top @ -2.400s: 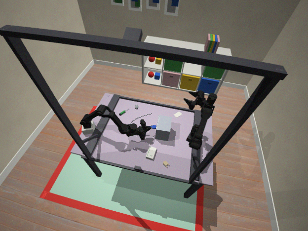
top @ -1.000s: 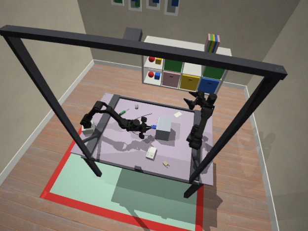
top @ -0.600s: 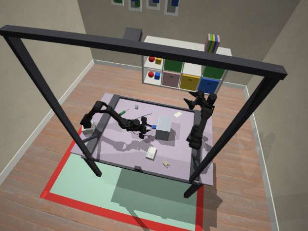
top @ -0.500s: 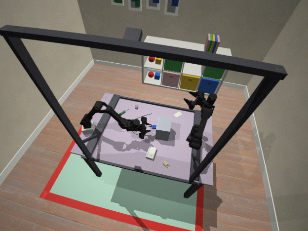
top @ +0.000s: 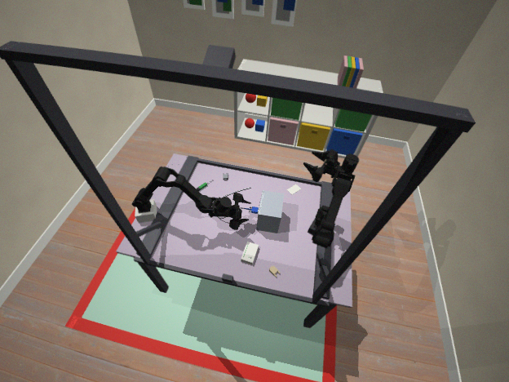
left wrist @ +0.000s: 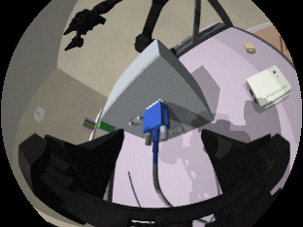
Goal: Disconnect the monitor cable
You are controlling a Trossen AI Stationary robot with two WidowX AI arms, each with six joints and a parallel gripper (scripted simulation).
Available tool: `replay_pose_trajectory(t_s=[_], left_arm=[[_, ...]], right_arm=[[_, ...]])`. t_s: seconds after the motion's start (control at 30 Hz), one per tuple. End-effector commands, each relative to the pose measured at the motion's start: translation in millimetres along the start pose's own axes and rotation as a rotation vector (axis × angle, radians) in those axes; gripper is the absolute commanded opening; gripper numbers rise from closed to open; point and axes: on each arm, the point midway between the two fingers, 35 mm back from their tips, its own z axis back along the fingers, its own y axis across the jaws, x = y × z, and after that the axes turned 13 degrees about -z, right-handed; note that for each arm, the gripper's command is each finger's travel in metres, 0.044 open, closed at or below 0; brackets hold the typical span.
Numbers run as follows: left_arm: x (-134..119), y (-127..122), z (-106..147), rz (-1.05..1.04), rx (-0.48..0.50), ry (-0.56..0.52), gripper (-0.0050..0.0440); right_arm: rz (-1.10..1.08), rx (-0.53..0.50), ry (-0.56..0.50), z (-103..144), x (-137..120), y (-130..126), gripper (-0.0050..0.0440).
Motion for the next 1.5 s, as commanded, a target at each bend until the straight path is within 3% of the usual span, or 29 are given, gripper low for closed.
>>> replay_pose_trajectory(t_s=[0.0,0.23,0.5,0.93,1.43,1.47], left_arm=[[8,13,3,0.012,0.023,-0.019,0.044],[8,3,-3,-0.284,0.198,0.012,0.044],[8,1,1,-0.446,0.342,0.057,0.044],[7,0,2,-0.464,0.354,0.065,0.044],[7,0,2,-0.464,0.354,0.065,0.008],[7,0,2,-0.464,0.354,0.065,0.008]], right_arm=[[0.006,0.002,-0.001,0,3,2,0.044],[0.006,0.002,-0.001,0,3,2,0.044],[0.006,0.002,-0.001,0,3,2,0.044],[0.006,0.002,-0.001,0,3,2,0.044],[0.006,0.002,-0.001,0,3,2,0.044],[0.006,0.002,-0.001,0,3,2,0.044]])
